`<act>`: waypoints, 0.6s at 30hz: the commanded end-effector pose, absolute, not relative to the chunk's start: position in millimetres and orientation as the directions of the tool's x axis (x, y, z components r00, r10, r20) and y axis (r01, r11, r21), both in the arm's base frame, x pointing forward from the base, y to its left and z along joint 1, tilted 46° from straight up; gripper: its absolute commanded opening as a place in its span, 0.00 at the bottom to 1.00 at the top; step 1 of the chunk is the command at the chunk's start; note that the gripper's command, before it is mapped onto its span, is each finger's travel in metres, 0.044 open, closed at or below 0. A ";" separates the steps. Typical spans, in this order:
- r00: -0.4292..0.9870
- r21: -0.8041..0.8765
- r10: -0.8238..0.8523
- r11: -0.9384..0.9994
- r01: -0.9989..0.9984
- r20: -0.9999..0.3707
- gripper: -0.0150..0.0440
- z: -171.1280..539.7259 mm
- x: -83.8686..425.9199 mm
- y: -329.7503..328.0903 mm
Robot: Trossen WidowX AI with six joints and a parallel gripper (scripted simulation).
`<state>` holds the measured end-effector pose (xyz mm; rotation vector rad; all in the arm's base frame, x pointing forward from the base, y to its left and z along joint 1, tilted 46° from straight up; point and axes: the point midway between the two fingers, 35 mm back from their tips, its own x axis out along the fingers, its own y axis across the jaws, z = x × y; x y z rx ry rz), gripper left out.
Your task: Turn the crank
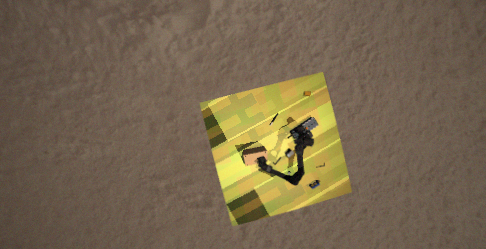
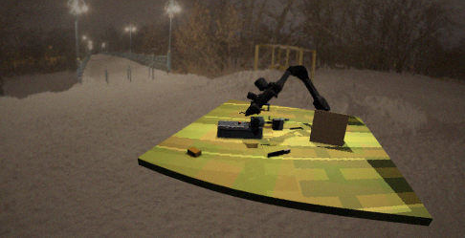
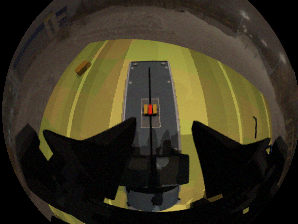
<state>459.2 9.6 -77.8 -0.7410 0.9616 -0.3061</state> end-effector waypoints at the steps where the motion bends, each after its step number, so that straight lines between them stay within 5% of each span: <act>1: 0.554 -0.691 -0.544 0.719 -0.080 -0.630 0.56 -77.8 459.2 9.6; 8: 0.554 -0.691 -0.544 0.719 -0.080 -0.630 0.25 -77.8 459.2 9.6; 18: 0.554 -0.691 -0.544 0.719 -0.080 -0.630 0.25 -77.8 459.2 9.6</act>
